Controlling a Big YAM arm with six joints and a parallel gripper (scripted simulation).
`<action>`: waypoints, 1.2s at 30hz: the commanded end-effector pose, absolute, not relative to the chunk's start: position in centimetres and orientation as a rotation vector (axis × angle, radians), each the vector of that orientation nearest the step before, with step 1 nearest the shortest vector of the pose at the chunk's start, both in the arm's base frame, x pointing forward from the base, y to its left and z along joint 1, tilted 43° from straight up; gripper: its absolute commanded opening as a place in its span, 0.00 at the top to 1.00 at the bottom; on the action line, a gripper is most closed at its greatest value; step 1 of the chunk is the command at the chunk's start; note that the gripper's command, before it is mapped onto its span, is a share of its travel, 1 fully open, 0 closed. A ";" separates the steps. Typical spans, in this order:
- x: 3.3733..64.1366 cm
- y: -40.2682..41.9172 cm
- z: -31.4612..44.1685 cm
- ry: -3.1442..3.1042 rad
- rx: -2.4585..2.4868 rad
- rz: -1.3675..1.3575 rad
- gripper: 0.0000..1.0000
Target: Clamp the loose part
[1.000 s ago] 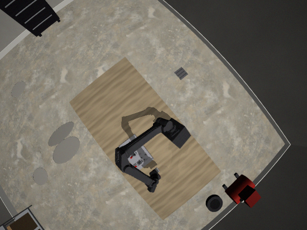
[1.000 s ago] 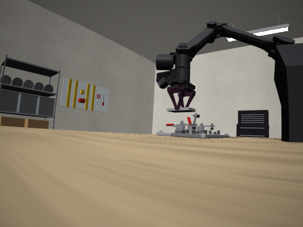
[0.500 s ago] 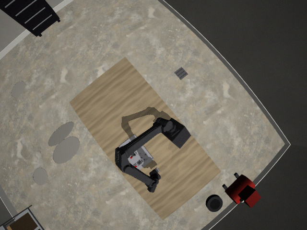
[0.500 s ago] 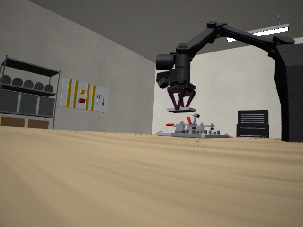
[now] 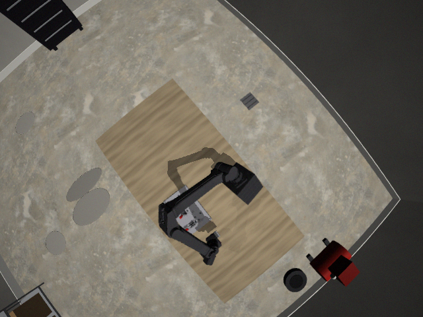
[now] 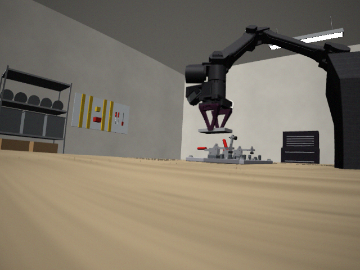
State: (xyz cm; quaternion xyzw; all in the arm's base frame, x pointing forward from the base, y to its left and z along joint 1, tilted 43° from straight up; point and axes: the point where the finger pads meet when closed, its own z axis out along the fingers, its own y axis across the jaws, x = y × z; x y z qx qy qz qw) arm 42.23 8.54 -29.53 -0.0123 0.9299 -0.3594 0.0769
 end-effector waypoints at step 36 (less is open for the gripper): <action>42.6 1.8 -24.1 2.778 -0.012 -1.071 1.00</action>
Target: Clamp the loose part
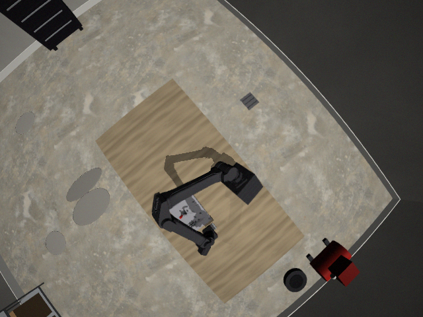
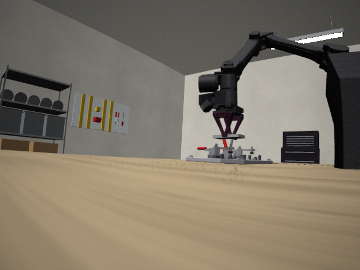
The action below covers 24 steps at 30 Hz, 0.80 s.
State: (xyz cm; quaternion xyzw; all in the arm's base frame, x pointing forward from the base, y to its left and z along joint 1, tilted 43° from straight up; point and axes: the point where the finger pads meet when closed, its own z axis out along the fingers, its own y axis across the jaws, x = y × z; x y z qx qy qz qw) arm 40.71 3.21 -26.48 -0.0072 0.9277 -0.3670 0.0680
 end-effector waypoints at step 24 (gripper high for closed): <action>41.8 -10.0 -14.5 2.777 -0.014 -1.078 1.00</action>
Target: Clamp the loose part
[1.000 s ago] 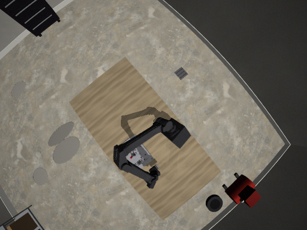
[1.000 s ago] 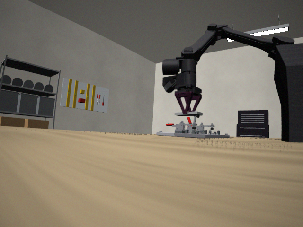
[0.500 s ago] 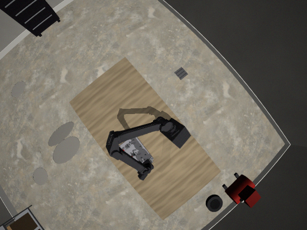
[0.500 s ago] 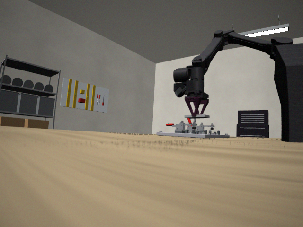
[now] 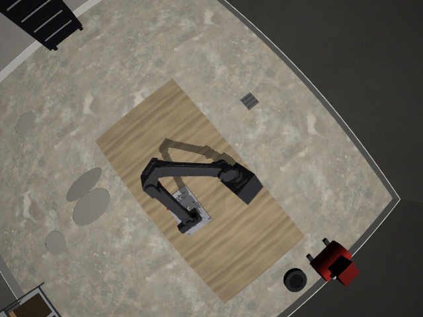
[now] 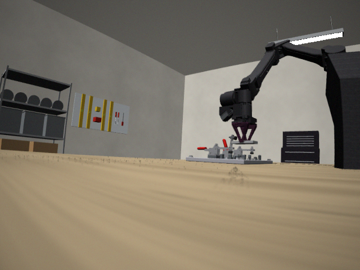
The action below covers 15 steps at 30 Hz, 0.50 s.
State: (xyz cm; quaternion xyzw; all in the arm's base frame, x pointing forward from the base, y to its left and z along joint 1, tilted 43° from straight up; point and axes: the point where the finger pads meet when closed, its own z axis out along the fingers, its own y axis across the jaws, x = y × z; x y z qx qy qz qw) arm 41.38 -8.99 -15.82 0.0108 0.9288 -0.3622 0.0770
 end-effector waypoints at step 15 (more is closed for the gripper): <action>42.0 -11.5 -12.3 2.768 -0.048 -1.076 1.00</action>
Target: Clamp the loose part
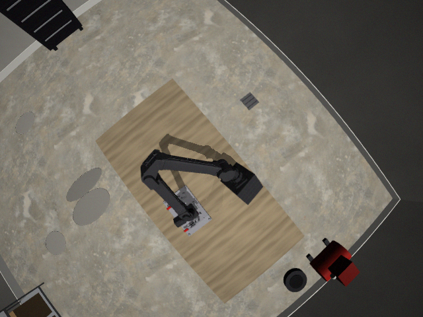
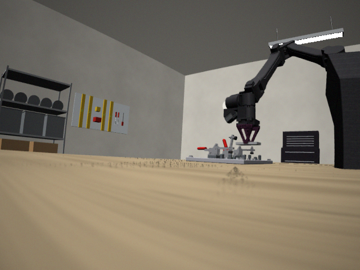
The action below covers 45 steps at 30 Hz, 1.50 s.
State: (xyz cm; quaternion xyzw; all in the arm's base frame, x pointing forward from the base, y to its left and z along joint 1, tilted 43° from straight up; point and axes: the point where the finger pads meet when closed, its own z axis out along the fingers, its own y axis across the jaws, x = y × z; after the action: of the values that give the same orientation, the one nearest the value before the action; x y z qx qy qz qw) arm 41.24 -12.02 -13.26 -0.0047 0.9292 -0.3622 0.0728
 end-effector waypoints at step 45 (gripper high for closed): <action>42.1 -11.2 -12.2 2.769 -0.029 -1.073 1.00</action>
State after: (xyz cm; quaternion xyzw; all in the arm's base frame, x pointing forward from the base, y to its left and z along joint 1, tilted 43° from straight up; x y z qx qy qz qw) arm 41.19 -12.00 -13.28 -0.0098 0.9294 -0.3622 0.0706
